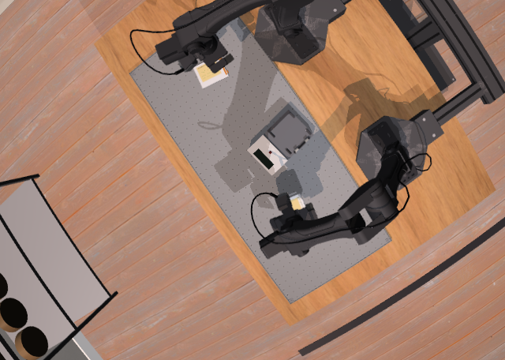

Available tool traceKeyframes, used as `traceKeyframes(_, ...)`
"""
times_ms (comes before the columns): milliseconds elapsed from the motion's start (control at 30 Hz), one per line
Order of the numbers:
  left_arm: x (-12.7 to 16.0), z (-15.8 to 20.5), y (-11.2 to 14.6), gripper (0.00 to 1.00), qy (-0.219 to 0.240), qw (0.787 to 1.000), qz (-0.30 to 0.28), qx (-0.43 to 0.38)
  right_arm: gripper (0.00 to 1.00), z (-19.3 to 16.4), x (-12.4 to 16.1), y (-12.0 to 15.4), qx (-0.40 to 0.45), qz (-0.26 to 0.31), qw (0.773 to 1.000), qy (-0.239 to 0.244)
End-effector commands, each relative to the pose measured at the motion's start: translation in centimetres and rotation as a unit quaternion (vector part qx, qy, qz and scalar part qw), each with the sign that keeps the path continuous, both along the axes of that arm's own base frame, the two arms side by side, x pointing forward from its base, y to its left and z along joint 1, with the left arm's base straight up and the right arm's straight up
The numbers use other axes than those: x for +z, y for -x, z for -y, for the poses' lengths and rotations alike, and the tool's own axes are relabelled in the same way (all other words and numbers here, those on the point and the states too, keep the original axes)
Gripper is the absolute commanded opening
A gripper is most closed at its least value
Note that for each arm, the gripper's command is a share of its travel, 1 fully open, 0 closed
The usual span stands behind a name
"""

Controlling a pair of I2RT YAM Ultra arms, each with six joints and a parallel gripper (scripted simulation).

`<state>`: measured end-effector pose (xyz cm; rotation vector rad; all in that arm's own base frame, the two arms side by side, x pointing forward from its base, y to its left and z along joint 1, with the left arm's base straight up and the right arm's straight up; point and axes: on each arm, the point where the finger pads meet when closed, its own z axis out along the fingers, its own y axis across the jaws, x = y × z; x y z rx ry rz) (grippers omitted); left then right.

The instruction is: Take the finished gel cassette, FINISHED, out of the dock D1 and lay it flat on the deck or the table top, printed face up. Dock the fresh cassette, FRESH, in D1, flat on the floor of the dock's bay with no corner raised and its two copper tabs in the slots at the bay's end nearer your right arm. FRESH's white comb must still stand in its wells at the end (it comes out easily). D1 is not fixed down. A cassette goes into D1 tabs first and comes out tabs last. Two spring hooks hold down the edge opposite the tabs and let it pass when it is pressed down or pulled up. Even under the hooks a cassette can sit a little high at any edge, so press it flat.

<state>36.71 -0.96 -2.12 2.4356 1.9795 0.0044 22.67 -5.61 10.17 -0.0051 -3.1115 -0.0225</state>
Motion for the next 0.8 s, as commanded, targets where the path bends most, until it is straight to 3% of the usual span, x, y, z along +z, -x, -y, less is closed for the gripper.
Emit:
traceKeyframes(0,2.47,0.33,-1.16,0.98,0.007,1.0,0.024,-0.001,1.0,0.62,1.11,-0.6,-0.004,0.014,1.0,0.007)
traceKeyframes(433,3.01,0.33,-1.11,0.98,0.007,1.0,0.024,-0.001,1.0,0.62,1.11,-0.6,-0.004,0.014,1.0,0.007)
traceKeyframes(700,3.31,0.59,-1.15,0.98,-0.017,0.991,0.016,0.129,1.0,0.62,1.11,-0.6,-0.004,0.014,1.0,0.007)
traceKeyframes(767,3.31,0.59,-1.15,0.98,-0.017,0.991,0.016,0.129,1.0,0.62,1.11,-0.6,-0.004,0.014,1.0,0.007)
